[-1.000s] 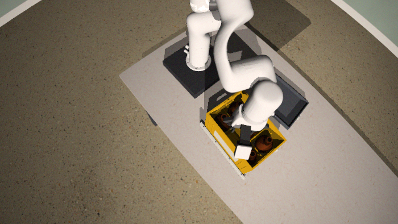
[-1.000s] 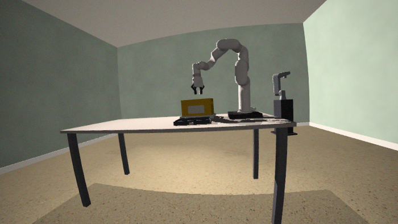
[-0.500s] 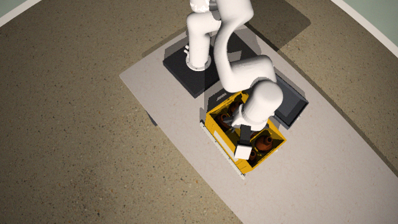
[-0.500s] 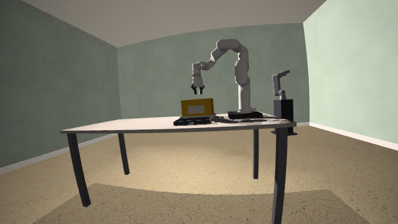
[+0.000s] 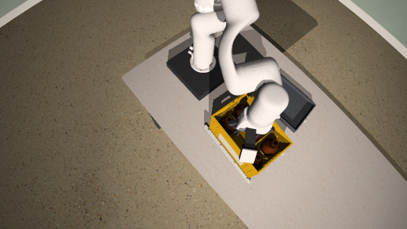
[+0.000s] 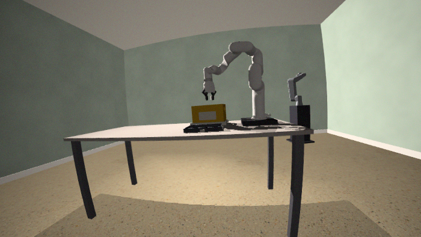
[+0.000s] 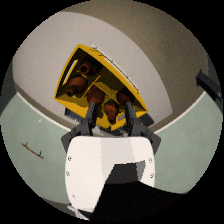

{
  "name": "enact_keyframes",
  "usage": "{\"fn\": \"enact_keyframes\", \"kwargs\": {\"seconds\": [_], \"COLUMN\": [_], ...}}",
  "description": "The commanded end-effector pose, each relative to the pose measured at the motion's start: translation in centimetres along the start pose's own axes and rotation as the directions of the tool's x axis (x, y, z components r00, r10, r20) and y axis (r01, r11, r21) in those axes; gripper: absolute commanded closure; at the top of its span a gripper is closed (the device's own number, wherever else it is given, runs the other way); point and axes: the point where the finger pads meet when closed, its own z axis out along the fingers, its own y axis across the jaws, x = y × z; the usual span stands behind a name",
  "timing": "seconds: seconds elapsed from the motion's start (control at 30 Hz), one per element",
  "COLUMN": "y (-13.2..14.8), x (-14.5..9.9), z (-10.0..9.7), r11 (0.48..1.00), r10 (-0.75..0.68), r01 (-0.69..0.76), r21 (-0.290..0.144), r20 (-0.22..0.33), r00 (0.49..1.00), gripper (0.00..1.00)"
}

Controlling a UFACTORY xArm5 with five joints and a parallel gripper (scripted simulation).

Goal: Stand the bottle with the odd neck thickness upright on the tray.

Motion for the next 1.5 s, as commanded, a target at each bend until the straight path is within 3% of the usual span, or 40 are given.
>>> {"fn": "enact_keyframes", "kwargs": {"seconds": [0.0, 1.0, 1.47], "y": [0.0, -0.1, -0.1], "x": [0.1, 0.0, 0.0], "z": [0.2, 3.3, 3.9], "r11": [1.0, 1.0, 1.0], "r10": [0.0, 0.0, 0.0], "r01": [0.0, 0.0, 0.0], "r21": [0.002, 0.002, 0.002], "r20": [-0.004, -0.004, -0.004], "r00": [1.0, 1.0, 1.0], "gripper": [0.35, 0.35, 0.35]}}
